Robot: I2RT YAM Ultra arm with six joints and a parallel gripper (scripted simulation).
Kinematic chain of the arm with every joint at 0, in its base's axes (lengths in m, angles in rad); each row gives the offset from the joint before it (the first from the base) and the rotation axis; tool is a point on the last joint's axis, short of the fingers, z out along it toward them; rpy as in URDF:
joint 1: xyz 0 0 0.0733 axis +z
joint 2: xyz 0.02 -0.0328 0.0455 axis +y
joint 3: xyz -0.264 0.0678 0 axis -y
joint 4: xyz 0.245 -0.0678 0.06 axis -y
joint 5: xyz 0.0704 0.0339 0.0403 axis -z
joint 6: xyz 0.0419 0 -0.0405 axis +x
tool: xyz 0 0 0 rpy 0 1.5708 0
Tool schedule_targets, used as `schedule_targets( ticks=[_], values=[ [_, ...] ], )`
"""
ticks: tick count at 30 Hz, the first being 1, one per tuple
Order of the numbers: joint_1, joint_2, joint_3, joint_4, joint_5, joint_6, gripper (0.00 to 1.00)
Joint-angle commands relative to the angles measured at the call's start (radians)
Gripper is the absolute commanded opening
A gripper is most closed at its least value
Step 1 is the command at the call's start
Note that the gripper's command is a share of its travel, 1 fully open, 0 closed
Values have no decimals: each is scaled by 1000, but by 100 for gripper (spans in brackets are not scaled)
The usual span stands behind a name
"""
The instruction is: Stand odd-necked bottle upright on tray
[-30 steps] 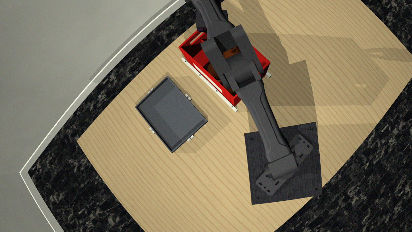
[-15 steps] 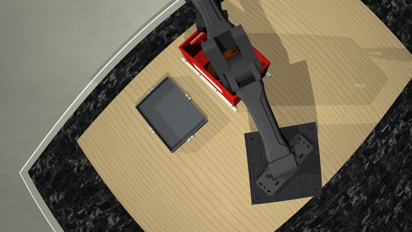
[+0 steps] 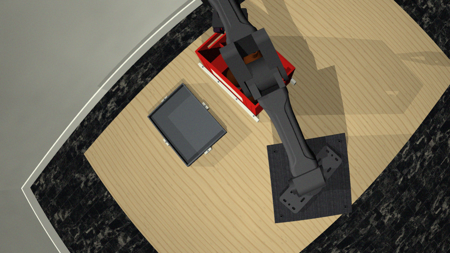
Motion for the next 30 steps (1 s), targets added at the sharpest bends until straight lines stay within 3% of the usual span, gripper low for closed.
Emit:
schedule_targets(
  ticks=[1, 13, 30],
  values=[
    [-22, -47, 54, -36, -4, -8, 61],
    [-28, -13, 124, -100, -5, -13, 61],
    [-29, -11, 144, -117, -5, -13, 61]
  ],
)
